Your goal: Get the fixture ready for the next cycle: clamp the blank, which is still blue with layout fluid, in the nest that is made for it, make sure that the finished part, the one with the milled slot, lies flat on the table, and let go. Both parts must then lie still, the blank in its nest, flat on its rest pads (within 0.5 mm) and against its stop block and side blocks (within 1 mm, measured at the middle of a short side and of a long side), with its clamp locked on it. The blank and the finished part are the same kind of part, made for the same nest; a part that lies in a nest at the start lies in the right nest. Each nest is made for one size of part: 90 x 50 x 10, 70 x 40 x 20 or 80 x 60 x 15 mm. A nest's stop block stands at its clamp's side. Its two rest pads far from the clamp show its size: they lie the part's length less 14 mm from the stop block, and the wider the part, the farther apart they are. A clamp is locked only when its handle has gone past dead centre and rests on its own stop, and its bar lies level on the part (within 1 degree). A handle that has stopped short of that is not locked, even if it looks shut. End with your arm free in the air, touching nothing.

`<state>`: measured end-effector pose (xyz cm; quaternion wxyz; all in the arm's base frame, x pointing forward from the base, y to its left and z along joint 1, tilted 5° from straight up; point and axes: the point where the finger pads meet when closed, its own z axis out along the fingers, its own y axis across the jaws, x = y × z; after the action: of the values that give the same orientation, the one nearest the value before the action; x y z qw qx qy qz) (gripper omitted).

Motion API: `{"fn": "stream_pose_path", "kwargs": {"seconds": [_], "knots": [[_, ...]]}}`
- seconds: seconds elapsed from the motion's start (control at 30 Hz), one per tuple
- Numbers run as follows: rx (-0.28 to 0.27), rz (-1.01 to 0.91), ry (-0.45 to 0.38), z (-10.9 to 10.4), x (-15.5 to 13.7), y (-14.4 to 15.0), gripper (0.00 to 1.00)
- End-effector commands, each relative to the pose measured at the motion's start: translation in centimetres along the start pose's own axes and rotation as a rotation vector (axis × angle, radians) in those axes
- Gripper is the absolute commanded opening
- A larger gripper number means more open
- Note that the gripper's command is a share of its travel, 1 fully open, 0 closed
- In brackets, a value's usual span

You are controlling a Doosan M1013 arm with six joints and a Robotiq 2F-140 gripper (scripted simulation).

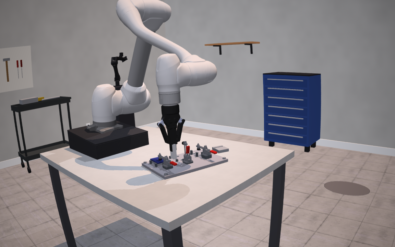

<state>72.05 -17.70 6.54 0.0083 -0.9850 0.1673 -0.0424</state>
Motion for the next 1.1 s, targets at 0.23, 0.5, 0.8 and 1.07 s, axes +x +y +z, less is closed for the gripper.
{"fn": "stream_pose_path", "kwargs": {"seconds": [0.23,0.5,0.8,1.07], "knots": [[0.0,0.0,0.0,-3.4,0.0,0.0,0.0],[0.0,0.0,0.0,-4.7,0.0,0.0,0.0],[0.0,0.0,0.0,-5.0,0.0,0.0,1.0],[0.0,0.0,0.0,-5.0,0.0,0.0,1.0]]}}
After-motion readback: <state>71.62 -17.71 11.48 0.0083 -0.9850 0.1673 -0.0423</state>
